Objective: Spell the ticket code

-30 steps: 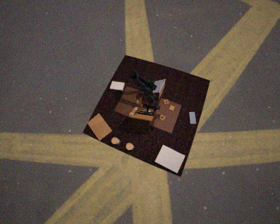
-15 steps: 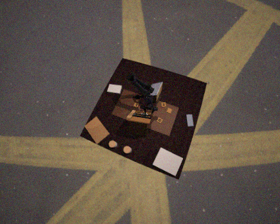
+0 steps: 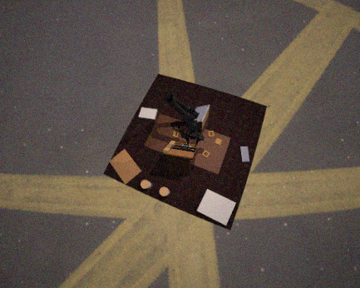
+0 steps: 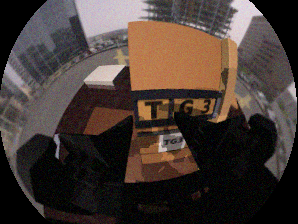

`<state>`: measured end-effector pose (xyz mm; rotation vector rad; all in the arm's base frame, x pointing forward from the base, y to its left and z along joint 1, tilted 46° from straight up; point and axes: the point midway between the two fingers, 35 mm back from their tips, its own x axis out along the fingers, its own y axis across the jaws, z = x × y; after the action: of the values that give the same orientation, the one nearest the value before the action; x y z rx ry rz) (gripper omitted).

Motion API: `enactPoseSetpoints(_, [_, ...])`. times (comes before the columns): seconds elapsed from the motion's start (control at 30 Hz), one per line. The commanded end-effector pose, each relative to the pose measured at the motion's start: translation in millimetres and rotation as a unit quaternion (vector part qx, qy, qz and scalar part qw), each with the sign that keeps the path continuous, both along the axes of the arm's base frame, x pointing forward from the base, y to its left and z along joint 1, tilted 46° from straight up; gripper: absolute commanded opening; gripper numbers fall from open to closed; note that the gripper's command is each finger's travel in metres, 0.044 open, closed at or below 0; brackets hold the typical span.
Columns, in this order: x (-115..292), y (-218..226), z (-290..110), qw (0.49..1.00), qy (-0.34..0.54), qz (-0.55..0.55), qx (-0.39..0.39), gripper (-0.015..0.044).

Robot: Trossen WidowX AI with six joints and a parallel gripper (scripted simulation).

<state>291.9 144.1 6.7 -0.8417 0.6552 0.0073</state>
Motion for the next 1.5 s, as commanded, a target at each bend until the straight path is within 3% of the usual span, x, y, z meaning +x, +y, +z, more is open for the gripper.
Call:
enactPoseSetpoints(0.0, [-2.4, 0.4, 2.3, 1.0, -0.002, -0.003, 0.0, 0.0295])
enactPoseSetpoints(0.57, [-10.3, 1.9, 9.8, 1.0, -0.001, -0.003, 0.0, 0.0295])
enactPoseSetpoints(0.93, [-9.0, 2.7, 7.6, 1.0, 0.0, 0.0, 0.0, 0.0006])
enactPoseSetpoints(1.33, [-8.5, 3.4, 7.0, 1.0, 0.003, -0.001, 0.0, 0.0])
enactPoseSetpoints(1.47, [-0.9, 15.5, -3.7, 0.998, 0.051, -0.031, -0.001, 0.0])
